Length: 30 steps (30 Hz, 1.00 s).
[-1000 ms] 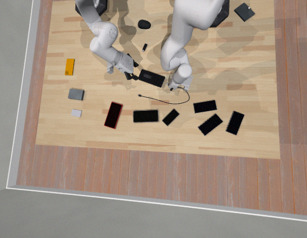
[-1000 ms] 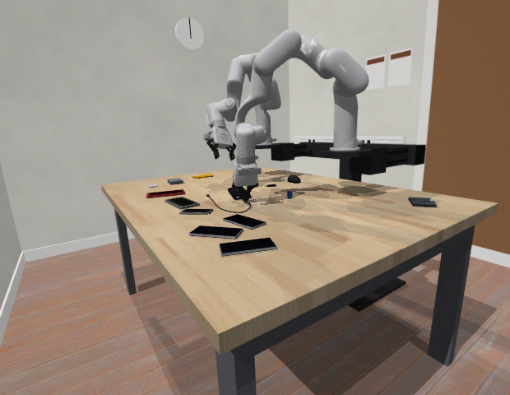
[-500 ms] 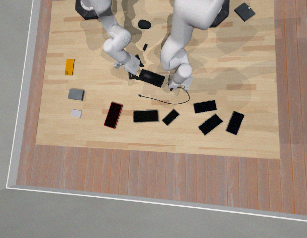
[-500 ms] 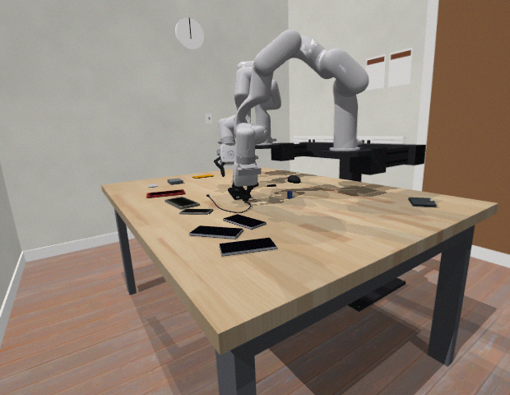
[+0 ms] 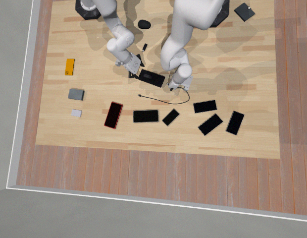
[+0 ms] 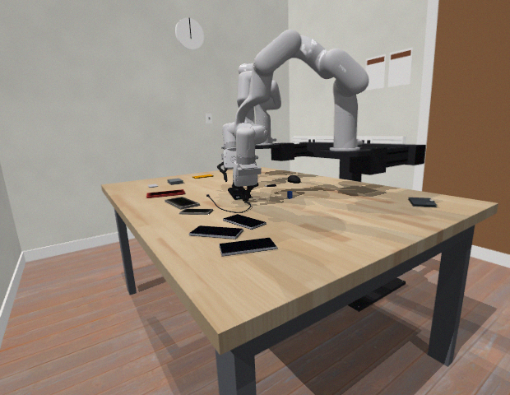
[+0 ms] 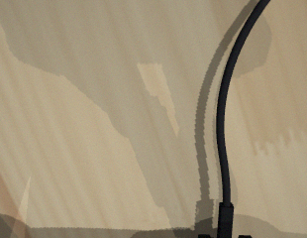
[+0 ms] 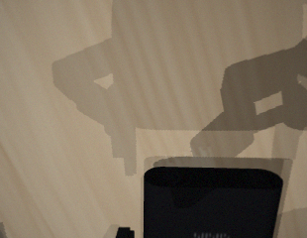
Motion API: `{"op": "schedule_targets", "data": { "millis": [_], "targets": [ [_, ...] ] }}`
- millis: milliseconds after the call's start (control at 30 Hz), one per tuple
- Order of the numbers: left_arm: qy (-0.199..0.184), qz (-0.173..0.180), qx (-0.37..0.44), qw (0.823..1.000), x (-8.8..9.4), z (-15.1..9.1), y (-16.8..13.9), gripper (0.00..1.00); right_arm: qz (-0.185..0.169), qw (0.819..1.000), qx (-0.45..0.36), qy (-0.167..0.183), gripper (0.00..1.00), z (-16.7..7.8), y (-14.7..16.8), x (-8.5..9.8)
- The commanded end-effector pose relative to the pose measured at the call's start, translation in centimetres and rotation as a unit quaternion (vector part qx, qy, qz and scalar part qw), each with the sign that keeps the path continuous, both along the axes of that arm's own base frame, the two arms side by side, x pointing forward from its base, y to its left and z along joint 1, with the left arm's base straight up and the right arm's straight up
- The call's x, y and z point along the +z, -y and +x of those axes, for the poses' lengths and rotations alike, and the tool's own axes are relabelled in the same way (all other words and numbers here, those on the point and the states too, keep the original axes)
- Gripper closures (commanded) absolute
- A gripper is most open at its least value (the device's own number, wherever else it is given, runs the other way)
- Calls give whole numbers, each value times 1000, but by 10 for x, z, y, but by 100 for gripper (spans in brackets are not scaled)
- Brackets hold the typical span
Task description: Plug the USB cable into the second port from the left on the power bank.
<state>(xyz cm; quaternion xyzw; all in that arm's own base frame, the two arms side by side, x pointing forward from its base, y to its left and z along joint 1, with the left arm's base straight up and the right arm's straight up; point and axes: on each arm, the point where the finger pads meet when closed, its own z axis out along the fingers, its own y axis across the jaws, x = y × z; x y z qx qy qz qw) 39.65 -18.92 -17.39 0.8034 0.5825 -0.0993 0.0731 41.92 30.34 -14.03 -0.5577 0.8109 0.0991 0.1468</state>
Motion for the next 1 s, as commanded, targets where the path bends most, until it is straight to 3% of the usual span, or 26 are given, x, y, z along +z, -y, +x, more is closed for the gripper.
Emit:
{"op": "schedule_targets", "data": {
  "millis": [0, 967],
  "targets": [
    [2, -1, 0, 1000, 1, 2, 1, 100, 0, 1000, -2, 1, 0, 1, -1, 1],
    [2, -1, 0, 1000, 1, 2, 1, 100, 0, 1000, -7, 0, 0, 6, -14, -38]
  ]
}}
